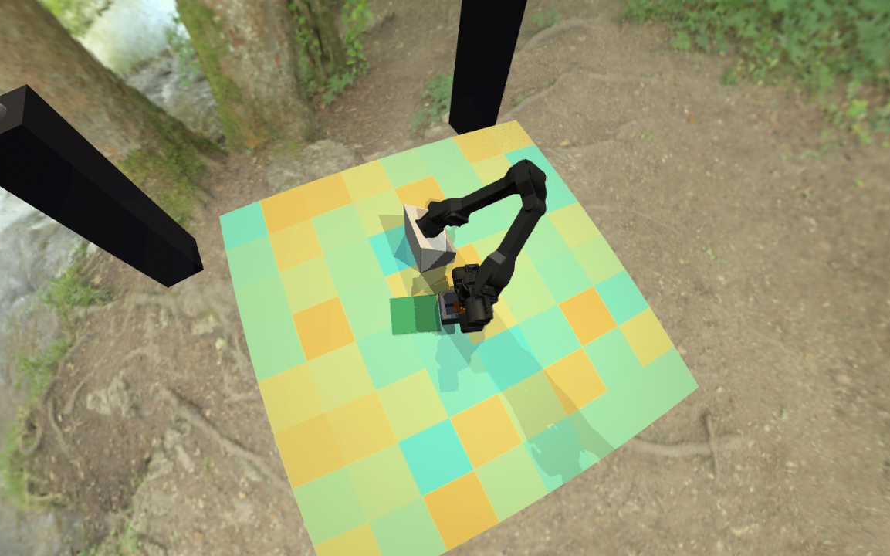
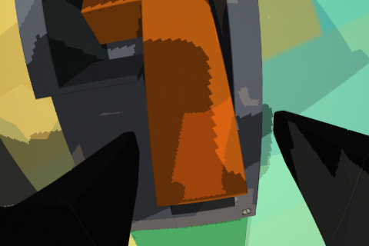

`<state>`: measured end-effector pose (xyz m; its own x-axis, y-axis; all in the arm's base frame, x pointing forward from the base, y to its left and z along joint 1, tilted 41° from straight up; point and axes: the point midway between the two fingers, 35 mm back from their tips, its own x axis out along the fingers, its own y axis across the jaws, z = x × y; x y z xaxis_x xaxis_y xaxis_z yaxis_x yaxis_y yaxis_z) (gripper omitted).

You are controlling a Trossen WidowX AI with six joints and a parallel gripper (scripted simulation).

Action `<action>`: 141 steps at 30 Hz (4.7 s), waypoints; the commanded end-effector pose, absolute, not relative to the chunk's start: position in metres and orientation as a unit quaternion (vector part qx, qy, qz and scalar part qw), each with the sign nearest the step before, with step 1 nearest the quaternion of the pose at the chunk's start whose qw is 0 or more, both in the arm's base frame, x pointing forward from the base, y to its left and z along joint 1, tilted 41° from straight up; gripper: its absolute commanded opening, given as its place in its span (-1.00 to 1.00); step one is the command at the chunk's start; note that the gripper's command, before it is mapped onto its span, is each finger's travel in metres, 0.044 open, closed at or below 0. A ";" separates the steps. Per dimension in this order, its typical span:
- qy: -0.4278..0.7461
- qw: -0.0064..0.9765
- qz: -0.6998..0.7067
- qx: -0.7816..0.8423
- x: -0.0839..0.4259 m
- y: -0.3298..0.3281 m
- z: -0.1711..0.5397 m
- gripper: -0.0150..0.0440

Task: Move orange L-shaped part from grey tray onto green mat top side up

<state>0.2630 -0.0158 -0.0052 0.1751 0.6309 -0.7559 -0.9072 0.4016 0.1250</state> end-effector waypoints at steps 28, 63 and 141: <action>0.382 0.745 0.517 -0.180 0.263 -0.015 -0.006 -0.49; 0.385 0.743 0.519 -0.175 0.252 -0.048 0.033 -0.49; 0.389 0.741 0.518 -0.178 0.169 -0.165 -0.059 -0.49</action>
<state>0.1694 -0.1719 -0.0531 0.1690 0.6175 -0.7682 -0.9060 0.4042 0.1256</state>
